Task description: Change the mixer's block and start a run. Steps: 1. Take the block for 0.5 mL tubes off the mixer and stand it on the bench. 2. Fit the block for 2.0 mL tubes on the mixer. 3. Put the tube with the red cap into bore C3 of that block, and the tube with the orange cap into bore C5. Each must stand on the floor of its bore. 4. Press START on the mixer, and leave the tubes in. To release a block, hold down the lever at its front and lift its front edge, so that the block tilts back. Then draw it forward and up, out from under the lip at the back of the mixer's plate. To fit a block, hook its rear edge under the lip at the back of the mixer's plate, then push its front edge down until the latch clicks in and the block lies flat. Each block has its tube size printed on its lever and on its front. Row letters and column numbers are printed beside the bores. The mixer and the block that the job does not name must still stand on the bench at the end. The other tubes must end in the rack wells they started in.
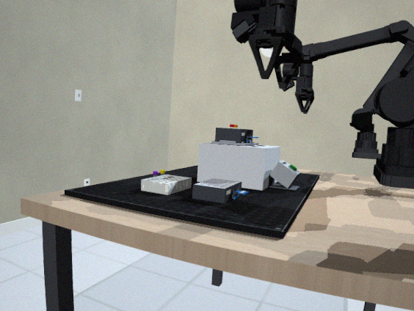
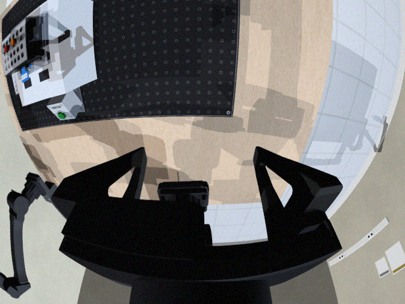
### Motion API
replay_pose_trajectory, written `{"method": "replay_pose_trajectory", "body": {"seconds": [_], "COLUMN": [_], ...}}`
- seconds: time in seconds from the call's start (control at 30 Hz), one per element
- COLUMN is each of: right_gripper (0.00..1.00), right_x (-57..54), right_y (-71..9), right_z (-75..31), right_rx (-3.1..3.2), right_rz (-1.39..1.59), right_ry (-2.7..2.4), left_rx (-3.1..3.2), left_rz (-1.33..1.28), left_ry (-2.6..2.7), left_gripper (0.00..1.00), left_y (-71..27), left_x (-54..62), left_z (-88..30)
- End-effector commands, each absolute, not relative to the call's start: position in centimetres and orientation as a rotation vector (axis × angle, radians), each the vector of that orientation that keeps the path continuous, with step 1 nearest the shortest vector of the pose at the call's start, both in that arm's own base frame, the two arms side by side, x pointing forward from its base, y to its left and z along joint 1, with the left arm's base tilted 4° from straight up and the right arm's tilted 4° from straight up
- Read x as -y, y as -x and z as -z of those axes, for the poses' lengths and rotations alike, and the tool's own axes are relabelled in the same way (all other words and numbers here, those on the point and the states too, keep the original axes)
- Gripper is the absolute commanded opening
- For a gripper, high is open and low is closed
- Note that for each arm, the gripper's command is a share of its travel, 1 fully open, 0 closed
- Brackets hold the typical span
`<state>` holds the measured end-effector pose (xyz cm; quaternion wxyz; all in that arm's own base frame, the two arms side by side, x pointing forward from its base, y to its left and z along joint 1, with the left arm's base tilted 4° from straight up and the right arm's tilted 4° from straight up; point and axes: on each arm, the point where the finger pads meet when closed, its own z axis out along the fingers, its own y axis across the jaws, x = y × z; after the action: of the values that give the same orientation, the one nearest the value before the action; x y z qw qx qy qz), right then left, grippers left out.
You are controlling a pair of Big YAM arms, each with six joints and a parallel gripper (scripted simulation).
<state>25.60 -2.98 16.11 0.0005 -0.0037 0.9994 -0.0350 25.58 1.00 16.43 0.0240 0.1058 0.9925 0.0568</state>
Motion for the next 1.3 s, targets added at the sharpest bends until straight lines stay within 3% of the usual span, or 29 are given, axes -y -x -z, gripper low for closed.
{"method": "replay_pose_trajectory", "body": {"seconds": [0.0, 1.27], "right_gripper": [1.00, 1.00], "right_x": [3.0, 3.1], "right_y": [-26.4, -28.2], "right_z": [-17.1, -19.3], "right_rx": [-3.108, -3.051], "right_rz": [0.113, 0.116], "right_ry": [0.010, 0.004], "left_rx": [-3.070, -3.032], "left_rz": [-0.171, -0.173], "left_ry": [-0.329, -0.322], "left_gripper": [1.00, 1.00], "left_y": [-25.8, -26.8], "left_x": [-0.8, -0.7], "left_z": [-16.6, -18.0]}}
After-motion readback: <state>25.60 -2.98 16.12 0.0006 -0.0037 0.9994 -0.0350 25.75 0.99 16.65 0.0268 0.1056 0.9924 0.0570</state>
